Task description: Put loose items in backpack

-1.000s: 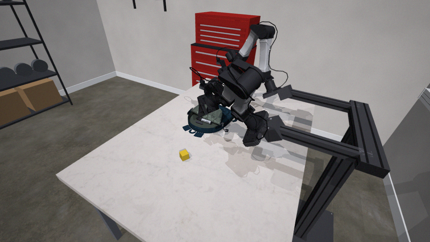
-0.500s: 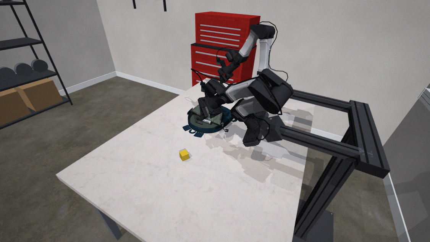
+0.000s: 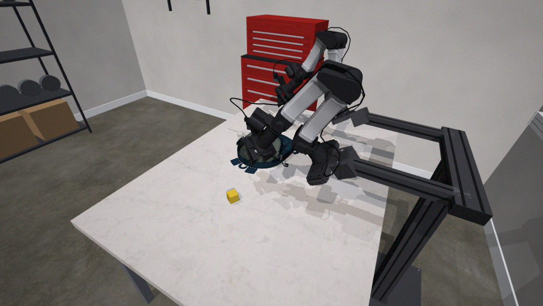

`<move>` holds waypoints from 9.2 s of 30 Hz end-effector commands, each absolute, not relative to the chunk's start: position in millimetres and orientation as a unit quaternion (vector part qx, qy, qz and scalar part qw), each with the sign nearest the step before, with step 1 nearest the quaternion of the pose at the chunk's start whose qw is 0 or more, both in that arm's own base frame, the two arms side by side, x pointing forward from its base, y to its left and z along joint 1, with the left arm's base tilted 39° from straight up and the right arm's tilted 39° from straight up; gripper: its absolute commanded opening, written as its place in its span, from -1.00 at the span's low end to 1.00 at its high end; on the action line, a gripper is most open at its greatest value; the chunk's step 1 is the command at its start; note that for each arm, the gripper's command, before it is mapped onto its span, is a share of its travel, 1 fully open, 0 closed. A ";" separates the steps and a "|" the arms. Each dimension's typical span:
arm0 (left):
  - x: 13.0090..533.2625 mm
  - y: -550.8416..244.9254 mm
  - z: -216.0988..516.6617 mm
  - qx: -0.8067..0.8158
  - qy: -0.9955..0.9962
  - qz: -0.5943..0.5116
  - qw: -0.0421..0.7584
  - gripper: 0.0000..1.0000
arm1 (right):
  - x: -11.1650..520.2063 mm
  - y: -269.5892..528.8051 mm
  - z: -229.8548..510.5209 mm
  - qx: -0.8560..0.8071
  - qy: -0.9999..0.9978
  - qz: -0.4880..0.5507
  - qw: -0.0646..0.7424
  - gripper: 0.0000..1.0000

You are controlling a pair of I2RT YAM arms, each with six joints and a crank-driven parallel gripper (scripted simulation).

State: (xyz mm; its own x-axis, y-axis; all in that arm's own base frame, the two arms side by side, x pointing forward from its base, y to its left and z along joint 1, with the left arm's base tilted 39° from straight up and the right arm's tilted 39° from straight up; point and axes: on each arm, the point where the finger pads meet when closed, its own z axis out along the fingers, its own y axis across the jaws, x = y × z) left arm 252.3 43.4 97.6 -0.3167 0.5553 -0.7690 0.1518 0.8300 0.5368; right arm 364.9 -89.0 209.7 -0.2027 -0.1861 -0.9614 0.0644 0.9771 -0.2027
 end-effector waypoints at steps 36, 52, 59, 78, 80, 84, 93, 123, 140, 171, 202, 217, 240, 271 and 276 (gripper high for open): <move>352.2 147.8 117.7 0.290 0.745 0.148 0.582 0.46 | 365.6 -87.8 216.4 -0.042 0.763 -0.101 0.637 0.80; 371.3 159.1 80.8 0.280 0.758 0.141 0.573 0.46 | 365.6 -87.8 216.4 -0.042 0.763 -0.101 0.637 0.80; 380.0 163.5 65.2 0.280 0.760 0.139 0.570 0.46 | 365.6 -87.8 216.4 -0.042 0.763 -0.101 0.637 0.80; 385.3 167.0 73.1 0.285 0.752 0.149 0.576 0.28 | 365.6 -87.8 216.4 -0.042 0.763 -0.101 0.637 0.80; 384.4 166.4 71.8 0.285 0.753 0.148 0.575 0.28 | 365.6 -87.8 216.4 -0.042 0.763 -0.101 0.637 0.80; 383.5 166.0 70.6 0.284 0.754 0.147 0.574 0.10 | 365.6 -87.8 216.4 -0.042 0.763 -0.101 0.637 0.80; 382.7 167.2 62.1 0.280 0.761 0.139 0.569 -0.09 | 365.6 -87.8 216.4 -0.042 0.763 -0.101 0.637 0.80; 354.7 154.5 105.8 0.286 0.753 0.147 0.574 -0.27 | 365.6 -87.8 216.4 -0.042 0.763 -0.101 0.637 0.80; 314.5 133.3 155.1 0.288 0.750 0.149 0.577 -0.27 | 365.6 -87.8 216.4 -0.042 0.763 -0.101 0.637 0.80; 402.7 -135.6 121.6 0.048 0.762 0.128 0.633 -0.27 | 365.6 -87.8 216.4 -0.042 0.763 -0.101 0.637 0.80; 436.5 -125.7 106.4 0.044 0.755 0.126 0.642 -0.27 | 365.6 -87.8 216.4 -0.042 0.763 -0.101 0.637 0.80; 435.0 -134.3 114.0 0.041 0.754 0.125 0.644 -0.27 | 365.6 -87.8 216.4 -0.042 0.763 -0.101 0.637 0.80; 434.9 -137.3 115.5 0.041 0.751 0.123 0.647 -0.27 | 365.6 -87.8 216.4 -0.042 0.763 -0.101 0.637 0.80; 434.8 -139.4 117.2 0.041 0.749 0.120 0.650 -0.27 | 365.6 -87.8 216.4 -0.042 0.763 -0.101 0.637 0.80; 426.4 -134.1 107.0 0.043 0.754 0.124 0.644 -0.27 | 365.6 -87.8 216.4 -0.042 0.763 -0.101 0.637 0.80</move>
State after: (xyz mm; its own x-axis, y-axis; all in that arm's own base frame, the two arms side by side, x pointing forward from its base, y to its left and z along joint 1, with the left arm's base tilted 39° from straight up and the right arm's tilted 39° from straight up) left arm 430.9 -125.0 90.5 -0.2180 0.2500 -0.9434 -0.0974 0.9562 0.2759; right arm 364.9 -89.0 209.7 -0.2027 -0.1861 -0.9614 0.0644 0.9771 -0.2027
